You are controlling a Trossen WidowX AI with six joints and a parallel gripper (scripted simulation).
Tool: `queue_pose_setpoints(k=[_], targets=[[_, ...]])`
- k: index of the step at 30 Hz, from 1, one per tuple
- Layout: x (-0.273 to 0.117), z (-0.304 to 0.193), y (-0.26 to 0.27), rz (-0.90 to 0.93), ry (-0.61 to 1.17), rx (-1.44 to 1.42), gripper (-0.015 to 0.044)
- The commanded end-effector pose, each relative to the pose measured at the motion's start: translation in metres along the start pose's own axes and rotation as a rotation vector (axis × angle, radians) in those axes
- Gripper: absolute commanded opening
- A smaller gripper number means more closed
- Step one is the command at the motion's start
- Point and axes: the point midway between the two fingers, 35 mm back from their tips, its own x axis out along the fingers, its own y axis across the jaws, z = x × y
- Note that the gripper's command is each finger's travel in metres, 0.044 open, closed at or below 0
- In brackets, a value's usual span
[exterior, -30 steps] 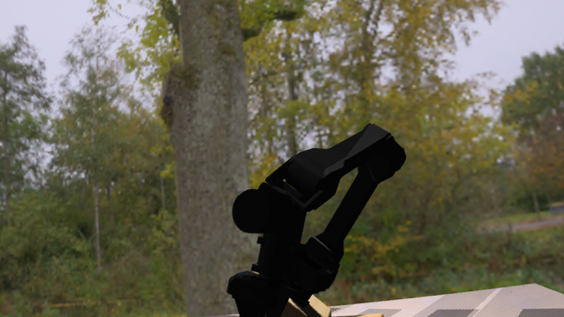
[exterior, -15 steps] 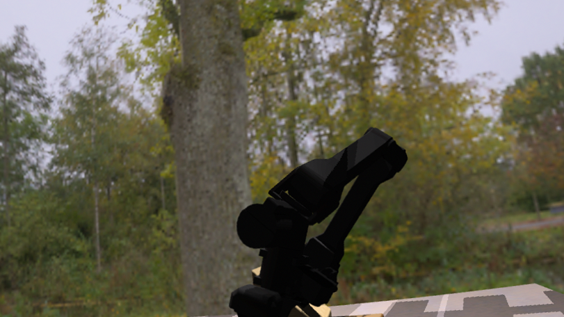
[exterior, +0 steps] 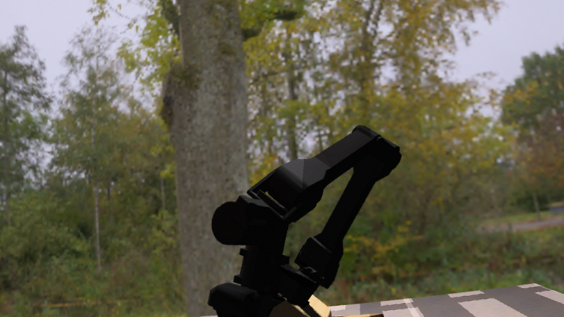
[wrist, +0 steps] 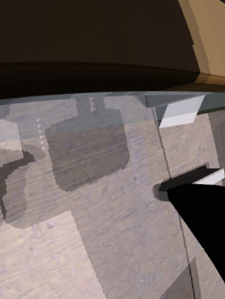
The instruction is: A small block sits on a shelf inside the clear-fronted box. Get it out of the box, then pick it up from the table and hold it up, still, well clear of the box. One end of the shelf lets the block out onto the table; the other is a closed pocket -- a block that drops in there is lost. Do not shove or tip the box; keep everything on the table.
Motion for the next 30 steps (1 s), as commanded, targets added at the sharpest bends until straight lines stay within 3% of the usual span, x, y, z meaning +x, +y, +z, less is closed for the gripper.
queue_pose_setpoints(k=[1, 30], targets=[[0.008, -0.011, 0.003, 0.017, 0.002, 0.005, 0.04], [0.036, -0.09, 0.005, 0.015, 0.007, 0.005, 0.04]])
